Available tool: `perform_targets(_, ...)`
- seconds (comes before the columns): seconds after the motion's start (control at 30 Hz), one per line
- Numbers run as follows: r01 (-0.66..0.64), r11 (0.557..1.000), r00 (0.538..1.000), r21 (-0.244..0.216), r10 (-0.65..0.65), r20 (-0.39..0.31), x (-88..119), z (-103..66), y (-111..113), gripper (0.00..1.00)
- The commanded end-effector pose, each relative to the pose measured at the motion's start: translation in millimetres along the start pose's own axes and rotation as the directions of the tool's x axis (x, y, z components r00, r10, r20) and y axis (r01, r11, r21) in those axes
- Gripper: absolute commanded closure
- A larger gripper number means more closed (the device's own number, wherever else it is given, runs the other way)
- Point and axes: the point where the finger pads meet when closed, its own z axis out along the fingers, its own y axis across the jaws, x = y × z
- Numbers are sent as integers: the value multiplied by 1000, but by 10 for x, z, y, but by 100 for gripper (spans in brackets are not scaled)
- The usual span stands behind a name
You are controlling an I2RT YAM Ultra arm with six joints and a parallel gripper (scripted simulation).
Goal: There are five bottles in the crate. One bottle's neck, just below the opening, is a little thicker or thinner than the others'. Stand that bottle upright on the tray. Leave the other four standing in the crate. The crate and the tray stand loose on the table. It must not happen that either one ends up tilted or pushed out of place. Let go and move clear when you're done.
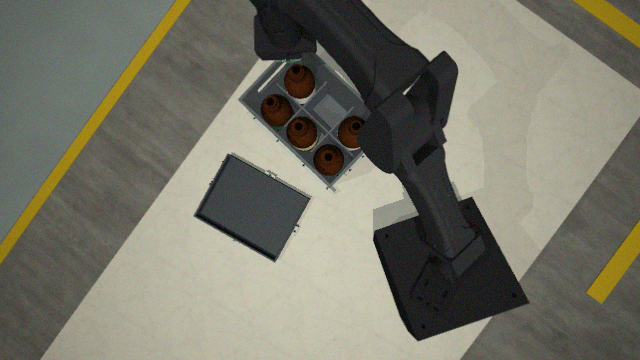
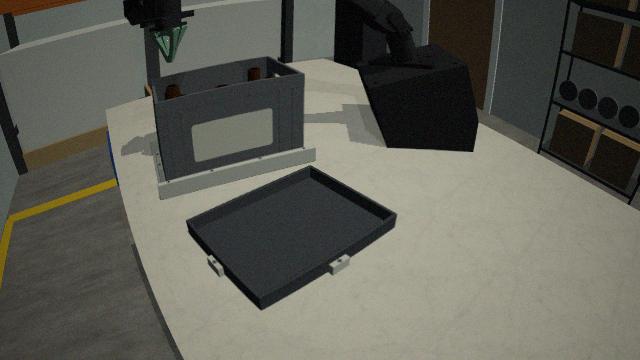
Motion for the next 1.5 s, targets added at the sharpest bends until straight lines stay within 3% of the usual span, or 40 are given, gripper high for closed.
perform_targets(0.0, -1, 999, 998, -37, 3, 57, 4, -296, 94, 100)
perform_targets(0.07, -1, 999, 998, -37, 3, 57, 4, -296, 94, 100)
perform_targets(0.1, 1, 1000, 999, -22, 0, 37, 126, -189, 167, 100)
perform_targets(0.33, -4, 1000, 999, -25, 5, 34, 693, -189, 582, 100)
perform_targets(1.1, -4, 1000, 999, -25, 5, 34, 702, -189, 587, 100)
perform_targets(1.13, -22, 998, 998, -51, 25, 63, 566, -283, 576, 39)
perform_targets(1.47, -2, 999, 999, -48, 5, 53, 649, -295, 613, 39)
